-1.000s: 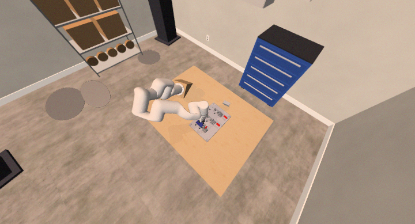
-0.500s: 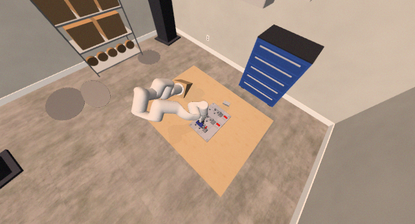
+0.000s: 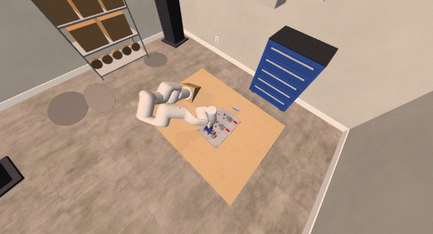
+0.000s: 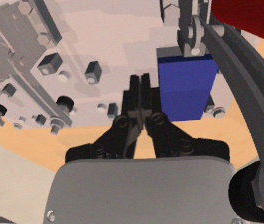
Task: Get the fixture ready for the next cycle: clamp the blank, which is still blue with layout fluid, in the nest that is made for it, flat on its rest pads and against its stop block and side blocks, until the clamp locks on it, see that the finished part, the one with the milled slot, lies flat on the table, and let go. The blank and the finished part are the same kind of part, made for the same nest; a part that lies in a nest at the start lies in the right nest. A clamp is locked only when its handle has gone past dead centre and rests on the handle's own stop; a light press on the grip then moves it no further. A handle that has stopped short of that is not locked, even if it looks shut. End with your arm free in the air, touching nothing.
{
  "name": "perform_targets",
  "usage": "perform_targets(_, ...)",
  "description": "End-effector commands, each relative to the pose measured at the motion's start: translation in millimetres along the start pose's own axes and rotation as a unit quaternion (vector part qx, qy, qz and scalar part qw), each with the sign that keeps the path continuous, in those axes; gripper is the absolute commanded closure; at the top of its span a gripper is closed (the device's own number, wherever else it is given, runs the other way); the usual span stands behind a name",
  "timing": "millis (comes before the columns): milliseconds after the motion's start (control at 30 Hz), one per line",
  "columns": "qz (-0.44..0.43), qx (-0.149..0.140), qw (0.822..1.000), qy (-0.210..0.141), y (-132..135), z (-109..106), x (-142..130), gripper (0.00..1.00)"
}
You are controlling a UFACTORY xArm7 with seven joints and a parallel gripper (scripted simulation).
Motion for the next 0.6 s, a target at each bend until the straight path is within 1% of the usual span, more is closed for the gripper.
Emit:
perform_targets(0,0.000,0.001,1.000,0.002,-0.1,-1.3,1.3,1.00)
perform_targets(567,0.000,0.001,1.000,0.002,3.8,-1.3,1.9,1.00)
Point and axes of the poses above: the point where the finger pads meet when closed, its own z axis out along the fingers, its own y axis across the jaws, x = y × z, the point moved 5 cm from there along -z, back along the fingers, and after that the axes turned 9 degrees about z, right-handed, at the moved point
